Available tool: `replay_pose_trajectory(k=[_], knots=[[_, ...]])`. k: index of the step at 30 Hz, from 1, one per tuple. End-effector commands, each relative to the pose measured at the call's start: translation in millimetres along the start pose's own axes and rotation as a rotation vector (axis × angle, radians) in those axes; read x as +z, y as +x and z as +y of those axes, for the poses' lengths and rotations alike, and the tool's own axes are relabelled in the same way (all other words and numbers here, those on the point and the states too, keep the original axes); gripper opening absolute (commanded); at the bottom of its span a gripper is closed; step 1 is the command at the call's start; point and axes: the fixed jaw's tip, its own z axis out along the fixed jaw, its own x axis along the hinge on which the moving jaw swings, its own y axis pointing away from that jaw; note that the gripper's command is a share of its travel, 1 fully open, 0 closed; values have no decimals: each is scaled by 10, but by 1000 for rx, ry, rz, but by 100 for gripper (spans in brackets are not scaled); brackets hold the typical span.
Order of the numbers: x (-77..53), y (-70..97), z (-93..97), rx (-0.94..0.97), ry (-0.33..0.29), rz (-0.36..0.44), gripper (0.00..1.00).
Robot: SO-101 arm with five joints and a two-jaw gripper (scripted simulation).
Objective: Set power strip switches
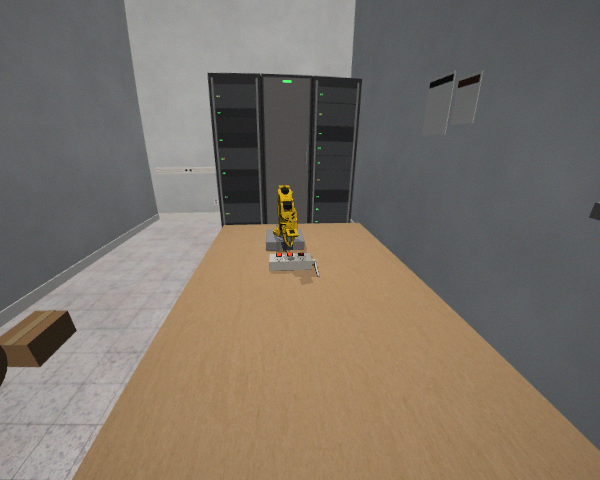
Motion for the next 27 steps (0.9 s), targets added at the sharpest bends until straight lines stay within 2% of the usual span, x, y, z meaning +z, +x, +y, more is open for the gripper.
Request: replay_pose_trajectory(k=[1,12,14,27], knots=[[20,42,33,-69,-8,23,0],[11,95,78,-322,-19,34,0],[11,95,78,-322,-19,34,0],[-5,183,141,-747,-43,47,0]])
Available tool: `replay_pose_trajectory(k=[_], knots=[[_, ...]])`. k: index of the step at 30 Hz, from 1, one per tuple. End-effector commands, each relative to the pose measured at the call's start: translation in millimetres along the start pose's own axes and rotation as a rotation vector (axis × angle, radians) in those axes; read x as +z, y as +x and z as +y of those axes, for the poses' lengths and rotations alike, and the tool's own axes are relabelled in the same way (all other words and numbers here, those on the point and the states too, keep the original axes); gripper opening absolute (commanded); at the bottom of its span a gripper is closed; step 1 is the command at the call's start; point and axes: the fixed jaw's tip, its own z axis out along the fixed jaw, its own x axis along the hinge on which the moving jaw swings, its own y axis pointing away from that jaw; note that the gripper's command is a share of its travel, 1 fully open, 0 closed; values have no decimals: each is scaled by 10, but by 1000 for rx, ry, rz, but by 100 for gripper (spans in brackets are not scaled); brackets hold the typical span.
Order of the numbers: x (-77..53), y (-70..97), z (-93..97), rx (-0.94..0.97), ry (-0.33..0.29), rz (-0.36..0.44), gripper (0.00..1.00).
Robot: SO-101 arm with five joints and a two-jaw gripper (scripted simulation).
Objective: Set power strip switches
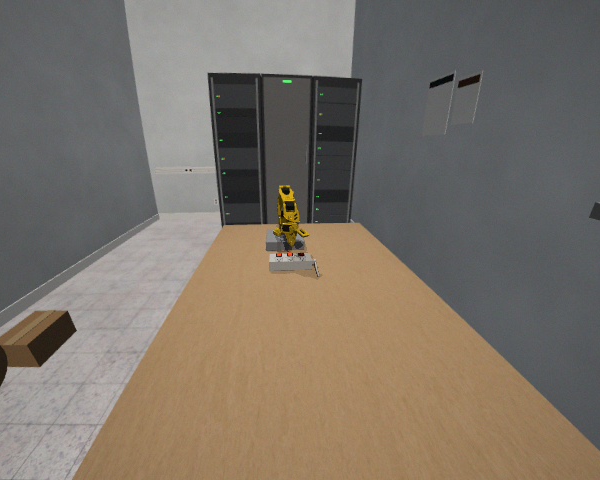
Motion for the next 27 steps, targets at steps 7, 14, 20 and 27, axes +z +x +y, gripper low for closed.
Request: replay_pose_trajectory(k=[7,14,20,27], knots=[[-25,34,93,-312,-17,5,0],[-33,60,151,-610,-34,8,0],[-39,79,191,-837,-47,7,0],[-46,100,236,-1121,-65,3,0]])
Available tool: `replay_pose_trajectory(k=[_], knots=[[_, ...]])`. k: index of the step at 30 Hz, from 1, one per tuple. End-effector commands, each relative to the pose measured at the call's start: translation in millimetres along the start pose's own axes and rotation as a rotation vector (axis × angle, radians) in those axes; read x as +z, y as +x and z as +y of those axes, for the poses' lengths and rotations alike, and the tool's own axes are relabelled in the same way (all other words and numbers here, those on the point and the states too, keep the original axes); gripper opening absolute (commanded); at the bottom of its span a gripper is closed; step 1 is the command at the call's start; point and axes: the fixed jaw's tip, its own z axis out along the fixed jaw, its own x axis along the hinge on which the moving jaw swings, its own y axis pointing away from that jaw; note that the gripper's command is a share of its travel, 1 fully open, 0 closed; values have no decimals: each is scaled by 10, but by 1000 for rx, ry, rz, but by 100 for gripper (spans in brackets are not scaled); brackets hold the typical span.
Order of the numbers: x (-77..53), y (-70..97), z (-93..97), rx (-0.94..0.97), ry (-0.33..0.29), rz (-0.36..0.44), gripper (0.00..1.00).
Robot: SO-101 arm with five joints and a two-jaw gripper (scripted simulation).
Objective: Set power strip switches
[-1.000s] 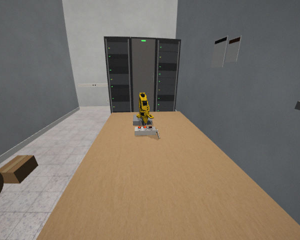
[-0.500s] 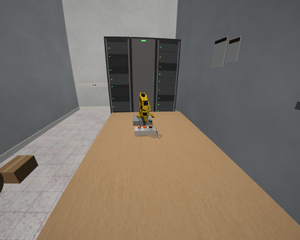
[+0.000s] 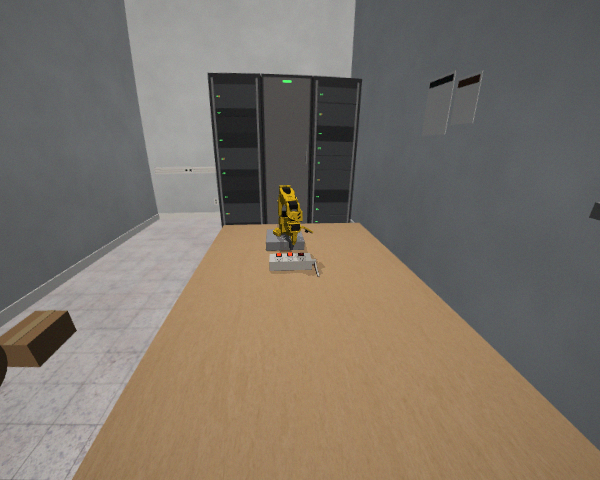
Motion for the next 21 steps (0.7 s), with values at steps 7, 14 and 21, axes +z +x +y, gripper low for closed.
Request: replay_pose_trajectory(k=[7,14,21], knots=[[-23,-55,86,-495,-20,-13,0],[-27,-78,114,-741,-30,-23,0],[-31,-112,149,-1081,-42,-41,0]])
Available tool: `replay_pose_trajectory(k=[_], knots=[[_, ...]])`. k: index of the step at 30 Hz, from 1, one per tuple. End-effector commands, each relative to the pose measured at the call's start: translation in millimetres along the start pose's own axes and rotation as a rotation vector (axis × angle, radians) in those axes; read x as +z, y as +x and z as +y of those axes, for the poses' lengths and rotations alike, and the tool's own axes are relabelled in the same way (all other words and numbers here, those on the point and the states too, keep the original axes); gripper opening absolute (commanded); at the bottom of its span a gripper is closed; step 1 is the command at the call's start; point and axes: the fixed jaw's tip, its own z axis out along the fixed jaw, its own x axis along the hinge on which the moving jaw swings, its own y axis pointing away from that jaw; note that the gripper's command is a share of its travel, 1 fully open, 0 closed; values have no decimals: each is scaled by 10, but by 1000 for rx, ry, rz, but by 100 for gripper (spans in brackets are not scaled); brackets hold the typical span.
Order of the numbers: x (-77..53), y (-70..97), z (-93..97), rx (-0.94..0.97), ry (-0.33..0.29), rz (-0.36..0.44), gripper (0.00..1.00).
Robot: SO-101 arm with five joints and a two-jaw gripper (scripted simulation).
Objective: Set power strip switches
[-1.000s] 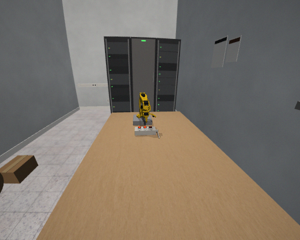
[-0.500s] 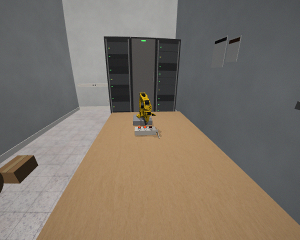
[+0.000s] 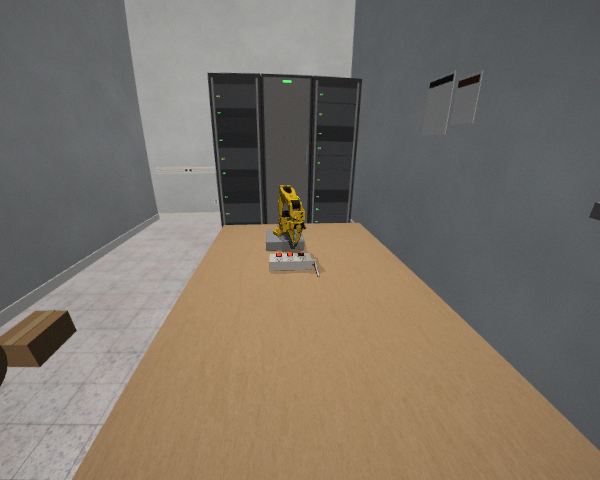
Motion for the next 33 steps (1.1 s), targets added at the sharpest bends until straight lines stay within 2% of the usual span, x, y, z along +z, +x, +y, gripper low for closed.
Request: replay_pose_trajectory(k=[1,5,7,22,24,33], knots=[[-15,-49,-1,-210,-1,-7,0],[-16,-76,-7,-398,-4,-17,0],[-16,-76,-7,-398,-4,-17,0],[-17,-179,-38,-1043,-2,-53,0],[-17,-179,-38,-1043,-2,-53,0],[-17,-239,-56,-1365,6,-73,0]])
